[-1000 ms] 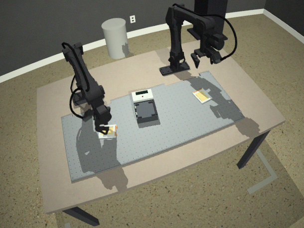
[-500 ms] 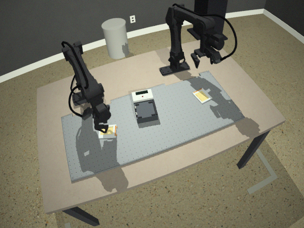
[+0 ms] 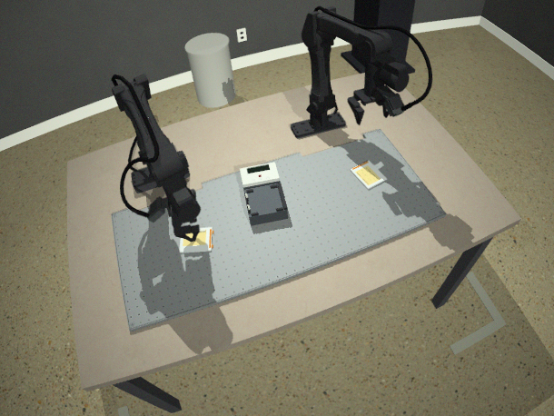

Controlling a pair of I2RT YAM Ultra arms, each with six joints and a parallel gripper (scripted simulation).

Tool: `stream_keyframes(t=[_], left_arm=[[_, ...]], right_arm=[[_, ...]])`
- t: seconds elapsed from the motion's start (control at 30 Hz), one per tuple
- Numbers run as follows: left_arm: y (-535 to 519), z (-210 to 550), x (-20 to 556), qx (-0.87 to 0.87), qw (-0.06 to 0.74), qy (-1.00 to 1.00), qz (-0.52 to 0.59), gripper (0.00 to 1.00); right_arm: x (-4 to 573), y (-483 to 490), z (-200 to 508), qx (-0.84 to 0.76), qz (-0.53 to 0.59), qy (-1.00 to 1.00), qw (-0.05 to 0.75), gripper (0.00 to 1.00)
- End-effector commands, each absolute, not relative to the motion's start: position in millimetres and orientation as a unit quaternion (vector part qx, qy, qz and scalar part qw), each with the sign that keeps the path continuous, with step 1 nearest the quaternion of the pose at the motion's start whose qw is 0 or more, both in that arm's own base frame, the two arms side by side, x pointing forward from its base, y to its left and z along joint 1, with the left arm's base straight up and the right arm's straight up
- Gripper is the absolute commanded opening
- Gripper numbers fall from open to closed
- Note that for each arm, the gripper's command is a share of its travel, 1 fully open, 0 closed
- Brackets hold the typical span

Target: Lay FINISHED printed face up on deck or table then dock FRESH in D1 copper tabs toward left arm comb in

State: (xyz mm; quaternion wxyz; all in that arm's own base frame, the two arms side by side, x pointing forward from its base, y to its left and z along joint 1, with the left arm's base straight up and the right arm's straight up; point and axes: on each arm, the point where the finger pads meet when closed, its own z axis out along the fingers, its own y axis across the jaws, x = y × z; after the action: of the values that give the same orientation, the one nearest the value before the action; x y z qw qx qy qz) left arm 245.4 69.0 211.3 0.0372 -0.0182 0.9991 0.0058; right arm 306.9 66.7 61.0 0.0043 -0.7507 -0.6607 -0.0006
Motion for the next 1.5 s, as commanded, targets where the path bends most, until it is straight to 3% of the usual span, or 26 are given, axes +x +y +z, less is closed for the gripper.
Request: stream_keyframes(t=[0.0, 1.47], left_arm=[[72.5, 226.6, 246.5, -0.021, 0.029, 0.999, 0.005, 1.0], [72.5, 226.6, 246.5, -0.021, 0.029, 0.999, 0.005, 1.0]], right_arm=[[312.2, 66.0, 78.8, -0.712, -0.02, -0.702, 0.004, 0.98], [308.7, 58.4, 78.8, -0.129, -0.089, -0.988, -0.007, 0.98]])
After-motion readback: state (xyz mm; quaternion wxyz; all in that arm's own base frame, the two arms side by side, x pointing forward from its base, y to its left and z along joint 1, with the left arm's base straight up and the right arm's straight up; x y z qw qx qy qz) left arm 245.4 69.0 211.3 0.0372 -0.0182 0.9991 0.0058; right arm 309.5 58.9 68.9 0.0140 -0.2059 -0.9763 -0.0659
